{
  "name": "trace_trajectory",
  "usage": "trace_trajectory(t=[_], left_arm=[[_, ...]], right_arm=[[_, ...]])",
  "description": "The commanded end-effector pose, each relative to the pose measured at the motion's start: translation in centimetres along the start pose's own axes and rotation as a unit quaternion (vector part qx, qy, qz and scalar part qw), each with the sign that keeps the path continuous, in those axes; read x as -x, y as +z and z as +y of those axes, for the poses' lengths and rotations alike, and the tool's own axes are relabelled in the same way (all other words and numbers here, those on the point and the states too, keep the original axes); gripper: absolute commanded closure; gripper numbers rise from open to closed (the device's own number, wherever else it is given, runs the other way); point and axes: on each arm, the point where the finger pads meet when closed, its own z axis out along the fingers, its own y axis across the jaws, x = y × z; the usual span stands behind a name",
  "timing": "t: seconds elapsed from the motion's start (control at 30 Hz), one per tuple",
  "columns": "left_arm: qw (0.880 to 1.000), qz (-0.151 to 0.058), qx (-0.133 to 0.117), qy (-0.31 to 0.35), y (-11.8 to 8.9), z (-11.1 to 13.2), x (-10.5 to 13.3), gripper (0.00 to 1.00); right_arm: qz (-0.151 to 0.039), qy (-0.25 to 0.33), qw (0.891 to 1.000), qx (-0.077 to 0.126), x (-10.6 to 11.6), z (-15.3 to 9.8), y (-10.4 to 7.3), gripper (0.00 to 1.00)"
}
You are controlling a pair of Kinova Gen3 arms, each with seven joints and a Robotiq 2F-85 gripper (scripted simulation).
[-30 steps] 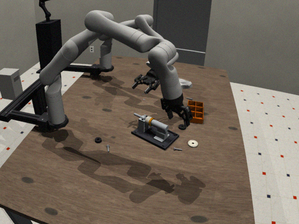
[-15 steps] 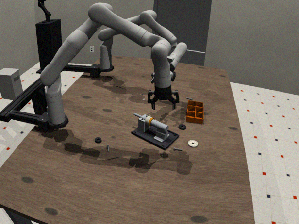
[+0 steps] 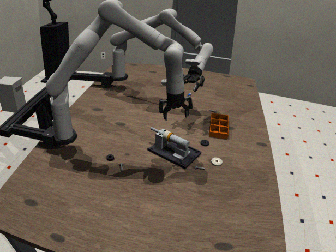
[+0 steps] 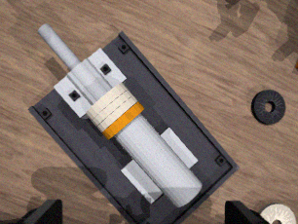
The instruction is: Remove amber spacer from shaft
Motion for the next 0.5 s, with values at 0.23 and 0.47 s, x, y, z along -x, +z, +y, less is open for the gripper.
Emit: trace_trajectory(t=[0.23,0.47], left_arm=[[0.999,-0.027,-0.019,0.007,-4.4,-0.2,2.7,0.002],[0.998,-0.046,-0.031,0.011,-7.5,0.0,4.7,0.002]], right_arm=[[0.0,0.0,1.0,0.001,0.0,0.1,-0.1,0.002],[0.0,0.0,1.0,0.001,0.0,0.1,-0.1,0.002]])
